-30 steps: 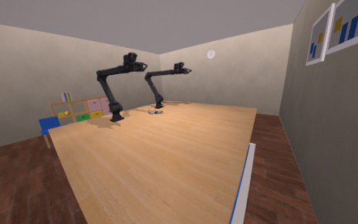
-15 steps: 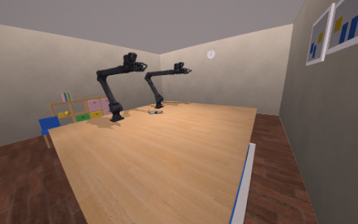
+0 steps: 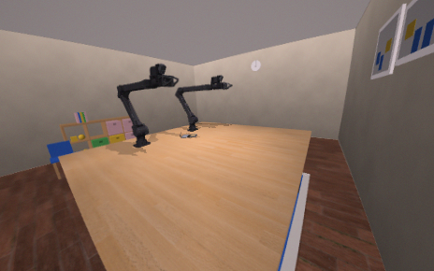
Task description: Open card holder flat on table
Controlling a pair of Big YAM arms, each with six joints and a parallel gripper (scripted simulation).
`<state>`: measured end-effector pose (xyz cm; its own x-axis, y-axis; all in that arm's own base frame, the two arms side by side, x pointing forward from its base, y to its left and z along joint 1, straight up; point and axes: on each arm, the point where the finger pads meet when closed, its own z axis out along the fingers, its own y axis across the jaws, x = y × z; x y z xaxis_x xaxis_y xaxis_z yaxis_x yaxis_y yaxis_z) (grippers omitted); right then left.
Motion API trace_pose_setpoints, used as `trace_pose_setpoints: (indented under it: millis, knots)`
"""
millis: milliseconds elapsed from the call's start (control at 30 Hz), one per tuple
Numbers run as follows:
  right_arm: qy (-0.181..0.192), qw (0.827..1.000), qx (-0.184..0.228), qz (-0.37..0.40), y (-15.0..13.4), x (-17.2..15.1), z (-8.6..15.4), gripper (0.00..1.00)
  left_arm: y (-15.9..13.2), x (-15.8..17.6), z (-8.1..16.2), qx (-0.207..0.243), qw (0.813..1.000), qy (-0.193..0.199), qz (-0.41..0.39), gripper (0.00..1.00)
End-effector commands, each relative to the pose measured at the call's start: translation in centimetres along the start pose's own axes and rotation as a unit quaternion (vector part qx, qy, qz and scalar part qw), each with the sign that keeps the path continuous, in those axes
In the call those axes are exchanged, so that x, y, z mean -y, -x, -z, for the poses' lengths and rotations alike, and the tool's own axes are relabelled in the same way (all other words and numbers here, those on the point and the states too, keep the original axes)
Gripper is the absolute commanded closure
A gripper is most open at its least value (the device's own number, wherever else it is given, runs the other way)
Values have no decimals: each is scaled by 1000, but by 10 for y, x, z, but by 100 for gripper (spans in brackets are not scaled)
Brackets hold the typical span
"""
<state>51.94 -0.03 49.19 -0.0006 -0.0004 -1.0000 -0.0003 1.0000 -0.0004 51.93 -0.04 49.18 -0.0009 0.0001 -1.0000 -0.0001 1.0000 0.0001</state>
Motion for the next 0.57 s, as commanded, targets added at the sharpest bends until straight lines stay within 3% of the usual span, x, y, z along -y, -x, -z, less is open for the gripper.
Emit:
trace_pose_setpoints:
  millis: [0,533]
  knots:
    - [-3,1000,-13,-4,-8,4,-4,57,16,5,1,13,1000,-4,-2,64]
    - [-4,1000,-12,-5,-7,5,-3,57,19,5,0,15,1000,-4,-2,64]
